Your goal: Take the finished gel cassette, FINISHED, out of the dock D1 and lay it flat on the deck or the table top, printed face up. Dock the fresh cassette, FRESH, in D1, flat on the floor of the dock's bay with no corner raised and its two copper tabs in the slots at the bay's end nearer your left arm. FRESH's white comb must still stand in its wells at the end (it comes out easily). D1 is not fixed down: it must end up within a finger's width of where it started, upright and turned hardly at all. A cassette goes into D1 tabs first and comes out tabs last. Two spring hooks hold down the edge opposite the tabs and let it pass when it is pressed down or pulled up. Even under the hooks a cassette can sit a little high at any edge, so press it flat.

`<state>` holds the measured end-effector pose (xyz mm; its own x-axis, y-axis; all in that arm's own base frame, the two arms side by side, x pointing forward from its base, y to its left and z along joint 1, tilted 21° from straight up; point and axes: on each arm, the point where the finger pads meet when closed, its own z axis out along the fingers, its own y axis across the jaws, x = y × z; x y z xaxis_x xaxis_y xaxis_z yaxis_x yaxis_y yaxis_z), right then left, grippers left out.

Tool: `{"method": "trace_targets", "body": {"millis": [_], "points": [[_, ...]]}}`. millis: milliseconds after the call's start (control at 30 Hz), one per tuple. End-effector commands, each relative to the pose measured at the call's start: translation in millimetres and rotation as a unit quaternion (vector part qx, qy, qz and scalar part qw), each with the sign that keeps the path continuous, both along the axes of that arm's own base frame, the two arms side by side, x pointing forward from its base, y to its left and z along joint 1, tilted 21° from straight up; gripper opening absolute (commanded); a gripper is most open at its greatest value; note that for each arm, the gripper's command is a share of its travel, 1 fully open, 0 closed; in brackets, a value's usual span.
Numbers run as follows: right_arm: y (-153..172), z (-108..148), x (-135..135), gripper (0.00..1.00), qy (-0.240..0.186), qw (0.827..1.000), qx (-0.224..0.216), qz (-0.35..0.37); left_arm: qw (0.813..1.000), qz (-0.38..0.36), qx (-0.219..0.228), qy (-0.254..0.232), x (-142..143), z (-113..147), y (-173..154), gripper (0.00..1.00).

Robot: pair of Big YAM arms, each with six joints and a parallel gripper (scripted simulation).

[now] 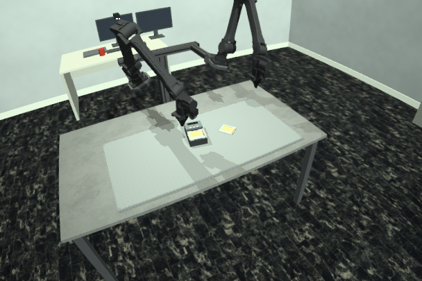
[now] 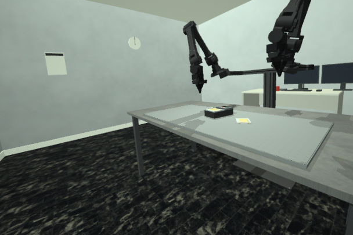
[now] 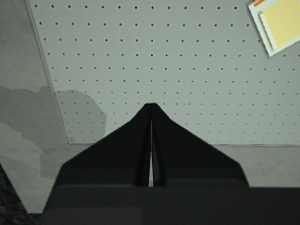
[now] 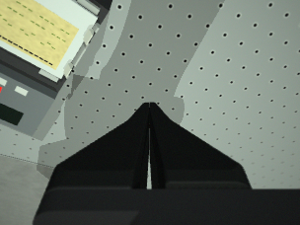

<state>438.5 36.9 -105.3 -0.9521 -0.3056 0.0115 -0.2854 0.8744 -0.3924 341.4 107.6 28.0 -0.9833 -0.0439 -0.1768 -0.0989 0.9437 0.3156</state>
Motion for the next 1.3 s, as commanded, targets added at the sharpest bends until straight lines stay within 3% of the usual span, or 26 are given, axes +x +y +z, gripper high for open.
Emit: {"method": "trace_targets", "body": {"millis": [0,767,1267], "points": [[-20,17,-2,0.00,-0.014,0.999,0.011,-0.036,1.000,-0.007,0.002,-0.002,6,3,-1,0.00],[-88,77,-30,0.00,-0.049,0.993,0.032,-0.105,1.000,-0.007,0.002,-0.002,6,3,-1,0.00],[-136,118,-69,0.00,-0.101,0.974,0.054,-0.194,1.000,-0.007,0.002,-0.002,6,3,-1,0.00]]}}
